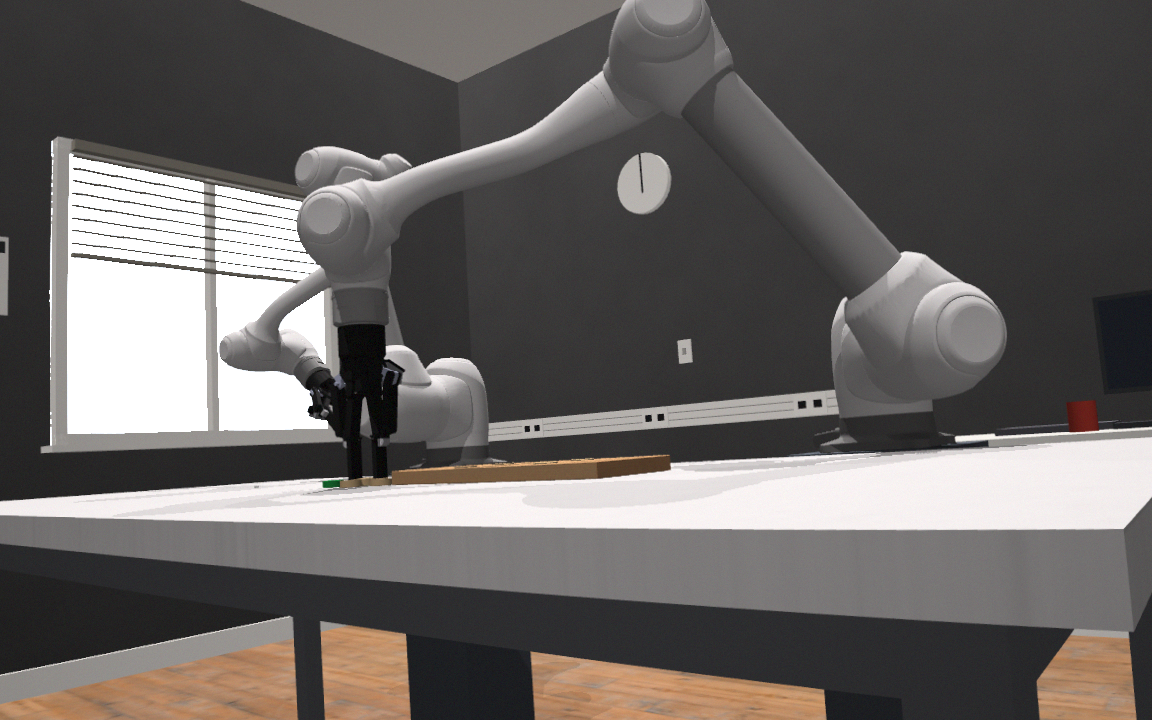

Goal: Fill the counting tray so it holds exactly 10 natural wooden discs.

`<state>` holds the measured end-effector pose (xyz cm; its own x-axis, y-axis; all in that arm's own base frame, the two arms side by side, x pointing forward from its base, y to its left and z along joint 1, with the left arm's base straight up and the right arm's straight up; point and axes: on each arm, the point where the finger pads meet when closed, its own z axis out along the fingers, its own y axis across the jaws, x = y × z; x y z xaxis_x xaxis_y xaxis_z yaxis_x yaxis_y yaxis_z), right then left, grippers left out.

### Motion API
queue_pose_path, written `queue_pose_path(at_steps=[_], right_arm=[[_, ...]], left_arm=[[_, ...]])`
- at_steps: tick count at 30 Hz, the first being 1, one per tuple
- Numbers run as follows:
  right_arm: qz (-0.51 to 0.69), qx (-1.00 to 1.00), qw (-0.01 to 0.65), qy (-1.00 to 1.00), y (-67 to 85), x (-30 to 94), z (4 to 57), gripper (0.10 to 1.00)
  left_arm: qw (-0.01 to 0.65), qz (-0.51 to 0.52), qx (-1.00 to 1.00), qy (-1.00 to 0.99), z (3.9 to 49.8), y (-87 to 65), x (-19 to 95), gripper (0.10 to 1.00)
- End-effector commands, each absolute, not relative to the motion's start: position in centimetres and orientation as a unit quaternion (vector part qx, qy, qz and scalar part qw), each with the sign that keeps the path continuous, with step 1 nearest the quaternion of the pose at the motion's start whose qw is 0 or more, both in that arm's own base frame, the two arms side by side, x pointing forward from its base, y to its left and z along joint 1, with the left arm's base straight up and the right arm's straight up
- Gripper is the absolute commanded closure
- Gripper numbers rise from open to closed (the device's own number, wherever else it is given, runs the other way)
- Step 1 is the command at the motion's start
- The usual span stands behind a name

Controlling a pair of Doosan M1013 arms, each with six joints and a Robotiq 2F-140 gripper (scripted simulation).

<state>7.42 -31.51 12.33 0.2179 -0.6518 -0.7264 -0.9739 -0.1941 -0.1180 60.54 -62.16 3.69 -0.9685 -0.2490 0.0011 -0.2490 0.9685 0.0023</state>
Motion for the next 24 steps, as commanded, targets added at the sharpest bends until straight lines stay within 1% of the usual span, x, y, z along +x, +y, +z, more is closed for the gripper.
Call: queue_pose_path(at_steps=[1, 16, 17, 24], right_arm=[[0.269, -0.701, 0.282, 0.597, -31.8, 5.7, 12.2, 0.098], [0.266, -0.677, 0.275, 0.628, -32.0, 4.1, 12.1, 0.098], [0.266, -0.677, 0.275, 0.628, -32.0, 4.1, 12.1, 0.098], [0.266, -0.677, 0.275, 0.628, -32.0, 4.1, 12.1, 0.098]], left_arm=[[-0.001, 0.002, 0.124, -0.992, 3.9, -62.2, 60.7, 0.747], [-0.001, 0.002, 0.124, -0.992, 3.9, -62.2, 60.7, 0.747], [-0.001, 0.002, 0.124, -0.992, 3.9, -62.2, 60.7, 0.999], [-0.001, 0.001, 0.124, -0.992, 4.2, -62.2, 60.7, 0.999]])
